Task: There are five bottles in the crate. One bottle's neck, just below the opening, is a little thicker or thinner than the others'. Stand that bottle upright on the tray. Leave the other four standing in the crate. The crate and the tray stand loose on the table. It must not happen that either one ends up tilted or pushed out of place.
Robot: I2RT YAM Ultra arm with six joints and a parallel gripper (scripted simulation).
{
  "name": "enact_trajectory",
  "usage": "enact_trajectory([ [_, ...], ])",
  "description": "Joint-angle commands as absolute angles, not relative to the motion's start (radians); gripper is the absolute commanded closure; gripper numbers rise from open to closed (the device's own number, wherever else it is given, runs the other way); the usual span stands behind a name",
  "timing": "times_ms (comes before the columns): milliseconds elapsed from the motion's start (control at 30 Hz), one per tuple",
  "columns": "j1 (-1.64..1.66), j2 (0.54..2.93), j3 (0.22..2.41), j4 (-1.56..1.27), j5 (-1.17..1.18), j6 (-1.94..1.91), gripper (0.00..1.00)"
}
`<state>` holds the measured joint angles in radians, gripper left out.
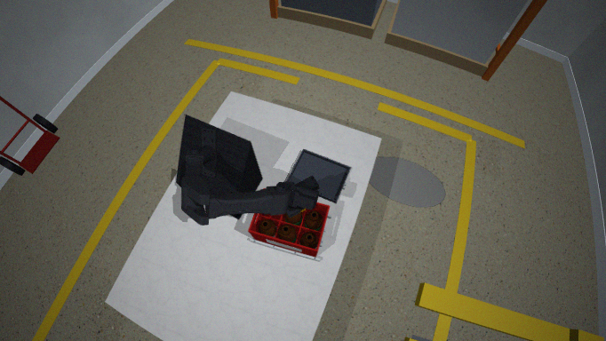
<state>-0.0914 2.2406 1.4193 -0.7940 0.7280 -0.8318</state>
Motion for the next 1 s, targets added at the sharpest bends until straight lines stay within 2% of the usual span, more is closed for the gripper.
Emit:
enact_trajectory([
  [0, -0.067, 2.235, 1.422, -0.799, 0.721, -0.829, 0.39],
  [967, -0.064, 2.256, 1.445, -0.802, 0.721, -0.824, 0.39],
])
